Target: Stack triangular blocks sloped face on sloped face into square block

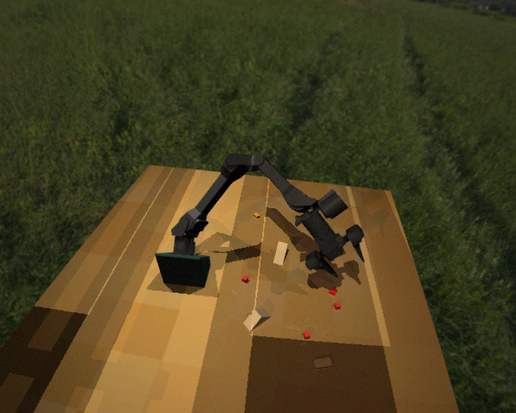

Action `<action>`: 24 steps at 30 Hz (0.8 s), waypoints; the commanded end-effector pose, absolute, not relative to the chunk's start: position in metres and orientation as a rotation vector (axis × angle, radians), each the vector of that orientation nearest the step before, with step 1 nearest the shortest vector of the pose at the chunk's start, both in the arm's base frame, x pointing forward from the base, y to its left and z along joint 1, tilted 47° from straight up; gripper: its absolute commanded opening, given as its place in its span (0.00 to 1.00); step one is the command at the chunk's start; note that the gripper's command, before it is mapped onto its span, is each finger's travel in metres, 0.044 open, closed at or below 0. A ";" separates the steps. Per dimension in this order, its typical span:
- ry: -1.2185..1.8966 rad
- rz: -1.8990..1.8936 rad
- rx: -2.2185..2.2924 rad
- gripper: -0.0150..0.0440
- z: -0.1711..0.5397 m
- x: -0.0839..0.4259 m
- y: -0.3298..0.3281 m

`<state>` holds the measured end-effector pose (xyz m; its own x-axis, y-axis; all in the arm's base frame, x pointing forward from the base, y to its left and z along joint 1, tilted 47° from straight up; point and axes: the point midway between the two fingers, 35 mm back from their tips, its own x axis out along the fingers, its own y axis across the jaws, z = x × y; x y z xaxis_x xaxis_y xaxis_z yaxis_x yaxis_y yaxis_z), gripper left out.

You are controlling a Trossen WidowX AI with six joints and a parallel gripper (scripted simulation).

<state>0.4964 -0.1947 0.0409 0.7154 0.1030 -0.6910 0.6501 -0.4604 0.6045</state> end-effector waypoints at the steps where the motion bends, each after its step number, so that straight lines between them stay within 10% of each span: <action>1: 0.747 -0.866 1.998 1.00 -0.018 0.456 -0.214; 24: 1.469 -0.720 3.088 1.00 -0.143 0.190 -0.207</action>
<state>0.2411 -0.2224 -0.1400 0.3969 0.7491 -0.5304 0.7522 -0.5966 -0.2797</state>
